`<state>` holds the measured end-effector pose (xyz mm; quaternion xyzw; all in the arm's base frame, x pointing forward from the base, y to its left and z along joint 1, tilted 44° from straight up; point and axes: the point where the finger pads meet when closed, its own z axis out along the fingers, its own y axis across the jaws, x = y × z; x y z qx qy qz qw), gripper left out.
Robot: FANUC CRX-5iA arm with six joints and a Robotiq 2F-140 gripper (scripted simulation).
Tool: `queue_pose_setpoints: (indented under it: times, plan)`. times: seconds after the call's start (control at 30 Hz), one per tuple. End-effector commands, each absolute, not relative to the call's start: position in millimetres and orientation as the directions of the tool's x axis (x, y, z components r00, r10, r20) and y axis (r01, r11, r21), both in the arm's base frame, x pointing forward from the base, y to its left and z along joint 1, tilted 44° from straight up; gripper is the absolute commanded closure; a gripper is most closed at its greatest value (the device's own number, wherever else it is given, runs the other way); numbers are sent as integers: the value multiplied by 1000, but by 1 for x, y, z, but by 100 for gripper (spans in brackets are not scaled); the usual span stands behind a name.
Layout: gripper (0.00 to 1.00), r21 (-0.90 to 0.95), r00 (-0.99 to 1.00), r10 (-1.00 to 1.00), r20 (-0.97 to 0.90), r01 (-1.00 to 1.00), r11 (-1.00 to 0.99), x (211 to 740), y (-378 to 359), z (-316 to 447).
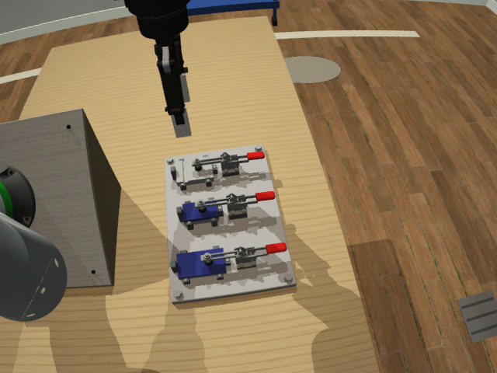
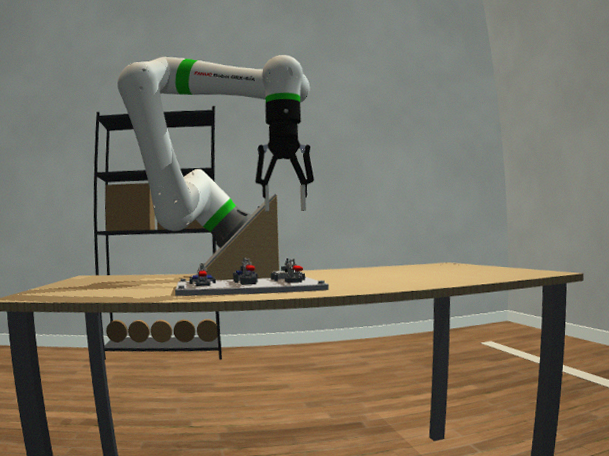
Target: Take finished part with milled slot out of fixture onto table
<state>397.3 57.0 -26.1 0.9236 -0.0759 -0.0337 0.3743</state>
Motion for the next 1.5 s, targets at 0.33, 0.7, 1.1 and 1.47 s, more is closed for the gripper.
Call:
queue_pose_setpoints:
  times: [0.33,0.7,1.1,1.47]
  plan:
    - [42,696,986,-165,-5,-115,-708,397,57,-26]
    - [72,696,986,-165,-5,-115,-708,397,57,-26]
    - [72,696,986,-165,-5,-115,-708,397,57,-26]
    - [72,696,986,-165,-5,-115,-708,397,57,-26]
